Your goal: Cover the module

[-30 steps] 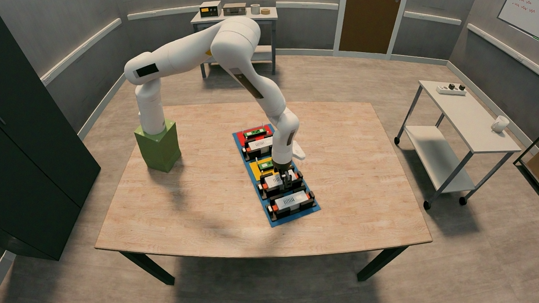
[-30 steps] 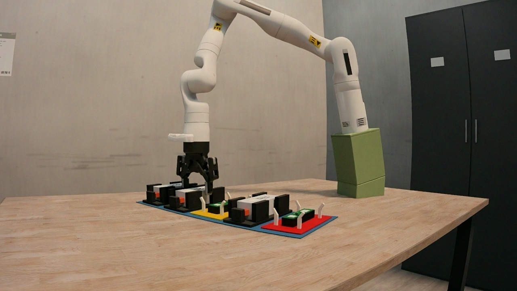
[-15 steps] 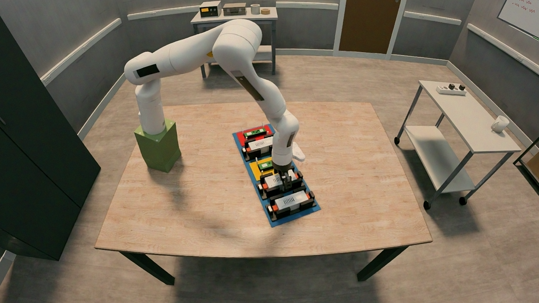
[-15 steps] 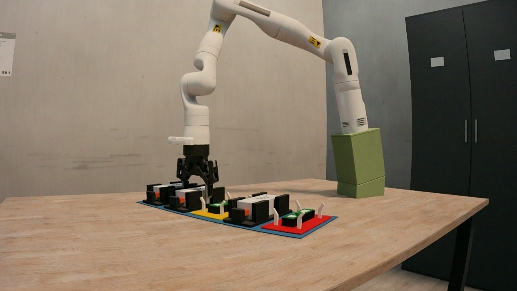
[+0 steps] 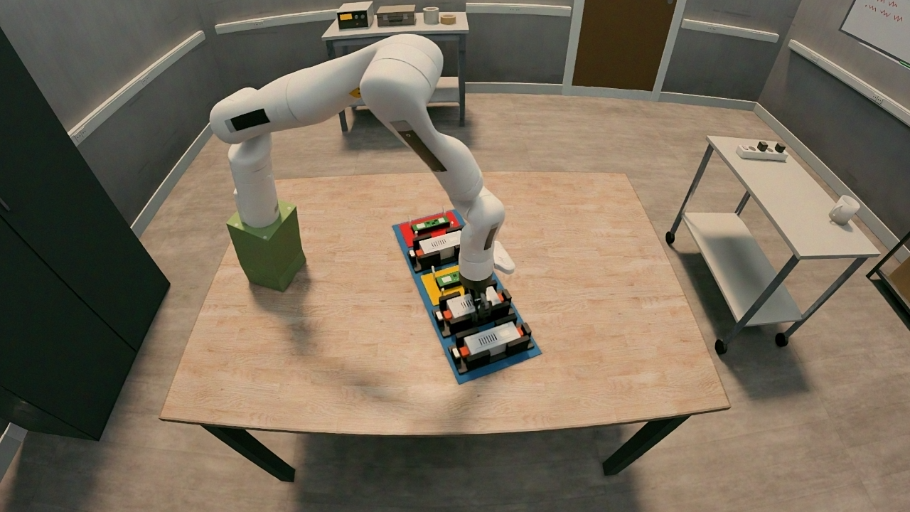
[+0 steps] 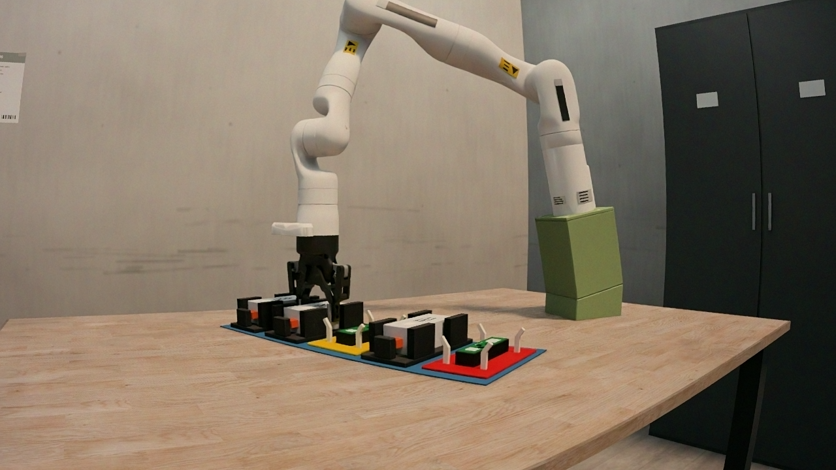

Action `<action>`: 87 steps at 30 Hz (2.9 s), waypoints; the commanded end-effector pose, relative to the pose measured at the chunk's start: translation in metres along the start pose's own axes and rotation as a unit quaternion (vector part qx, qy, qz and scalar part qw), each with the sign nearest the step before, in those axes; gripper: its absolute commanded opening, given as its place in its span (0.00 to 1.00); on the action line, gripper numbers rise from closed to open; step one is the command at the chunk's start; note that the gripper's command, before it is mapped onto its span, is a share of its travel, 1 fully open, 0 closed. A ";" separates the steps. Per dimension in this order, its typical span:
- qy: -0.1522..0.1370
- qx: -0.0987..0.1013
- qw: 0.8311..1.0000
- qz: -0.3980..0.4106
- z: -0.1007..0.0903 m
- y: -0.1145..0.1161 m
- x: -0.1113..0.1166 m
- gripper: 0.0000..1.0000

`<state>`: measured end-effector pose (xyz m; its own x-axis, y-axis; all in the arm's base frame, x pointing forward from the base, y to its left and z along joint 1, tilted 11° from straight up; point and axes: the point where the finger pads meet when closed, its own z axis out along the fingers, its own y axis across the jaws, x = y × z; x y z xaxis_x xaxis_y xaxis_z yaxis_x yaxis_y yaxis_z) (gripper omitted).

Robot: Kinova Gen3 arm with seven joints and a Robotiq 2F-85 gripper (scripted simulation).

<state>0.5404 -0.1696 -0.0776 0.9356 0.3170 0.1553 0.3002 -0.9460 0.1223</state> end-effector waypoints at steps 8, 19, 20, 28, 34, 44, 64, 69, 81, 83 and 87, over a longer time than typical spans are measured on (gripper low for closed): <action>0.001 -0.001 1.000 0.000 -0.001 0.001 0.001 0.70; 0.001 -0.001 1.000 0.000 -0.001 0.001 0.001 0.70; 0.001 -0.001 1.000 0.000 -0.001 0.001 0.001 0.70; 0.001 -0.001 1.000 0.000 -0.001 0.001 0.001 0.00; 0.001 -0.001 1.000 0.000 -0.001 0.001 0.001 0.00; 0.001 -0.001 1.000 0.000 -0.001 0.001 0.001 0.00; 0.001 -0.001 1.000 0.000 -0.001 0.001 0.001 0.00; 0.001 -0.001 1.000 0.000 -0.001 0.001 0.001 0.00; 0.001 -0.001 1.000 0.000 -0.010 0.001 0.001 0.00; 0.001 -0.001 1.000 0.000 -0.016 0.001 0.001 0.00; 0.001 -0.001 1.000 0.000 -0.028 0.001 0.001 0.00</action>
<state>0.5366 -0.1682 -0.0597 0.9357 0.3170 0.1546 0.3004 -0.9460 0.1220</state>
